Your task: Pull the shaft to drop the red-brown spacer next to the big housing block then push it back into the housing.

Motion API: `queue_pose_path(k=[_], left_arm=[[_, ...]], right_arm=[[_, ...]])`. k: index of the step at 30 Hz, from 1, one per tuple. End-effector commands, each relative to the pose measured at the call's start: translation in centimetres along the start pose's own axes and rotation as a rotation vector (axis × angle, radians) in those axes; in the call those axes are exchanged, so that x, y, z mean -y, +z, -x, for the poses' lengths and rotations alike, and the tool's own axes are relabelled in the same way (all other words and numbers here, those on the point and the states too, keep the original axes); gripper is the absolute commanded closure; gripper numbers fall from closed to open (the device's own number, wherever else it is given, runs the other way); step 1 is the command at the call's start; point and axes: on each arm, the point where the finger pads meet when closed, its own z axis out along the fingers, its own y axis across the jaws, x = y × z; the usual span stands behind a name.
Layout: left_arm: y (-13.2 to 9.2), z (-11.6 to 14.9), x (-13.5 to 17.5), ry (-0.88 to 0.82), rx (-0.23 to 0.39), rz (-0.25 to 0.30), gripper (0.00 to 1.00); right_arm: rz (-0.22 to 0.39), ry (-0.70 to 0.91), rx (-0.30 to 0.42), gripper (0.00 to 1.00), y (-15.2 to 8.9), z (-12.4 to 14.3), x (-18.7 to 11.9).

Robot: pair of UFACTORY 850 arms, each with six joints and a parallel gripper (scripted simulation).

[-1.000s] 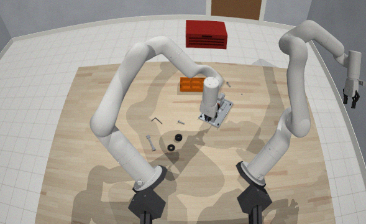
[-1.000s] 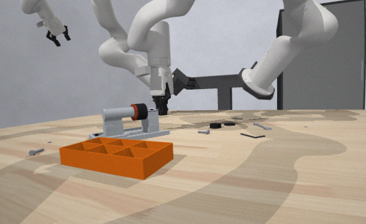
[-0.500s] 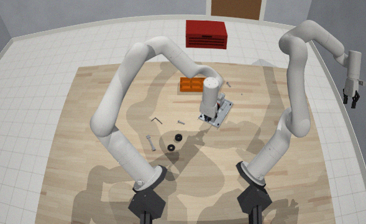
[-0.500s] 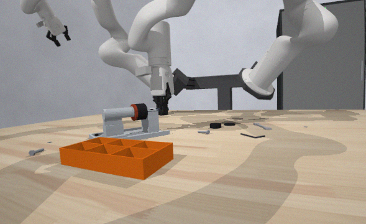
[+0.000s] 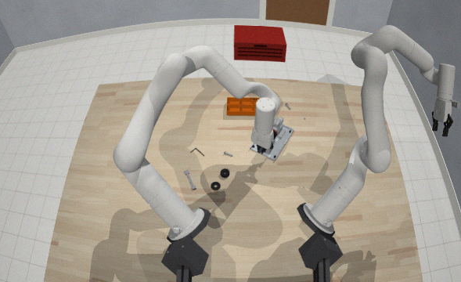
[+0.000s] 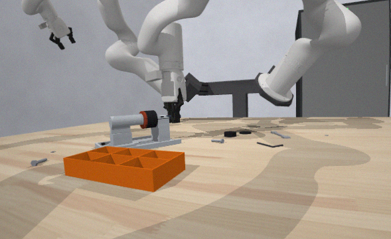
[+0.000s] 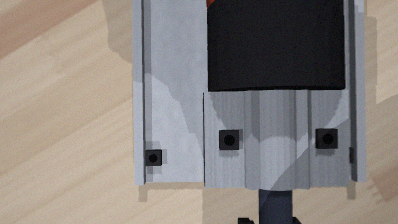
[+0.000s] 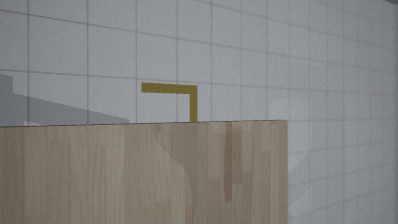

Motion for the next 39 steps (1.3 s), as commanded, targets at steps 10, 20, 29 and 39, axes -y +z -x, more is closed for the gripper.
queue_pose_path(k=[10,20,29,39], left_arm=[[-0.08,0.14,-0.01,0.000,-0.001,0.000,1.00],[-0.08,0.26,-0.01,0.000,-0.001,0.000,1.00],[-0.08,0.41,-0.01,0.000,-0.001,0.000,1.00],[-0.08,0.56,-0.02,0.000,-0.001,0.000,1.00]], right_arm=[[0.000,0.000,-0.001,0.00,-0.06,-0.03,-0.01],[0.000,0.000,-0.001,0.00,-0.06,-0.03,-0.01],[0.000,0.000,-0.001,0.00,-0.06,-0.03,-0.01],[0.000,0.000,-0.001,0.00,-0.06,-0.03,-0.01]])
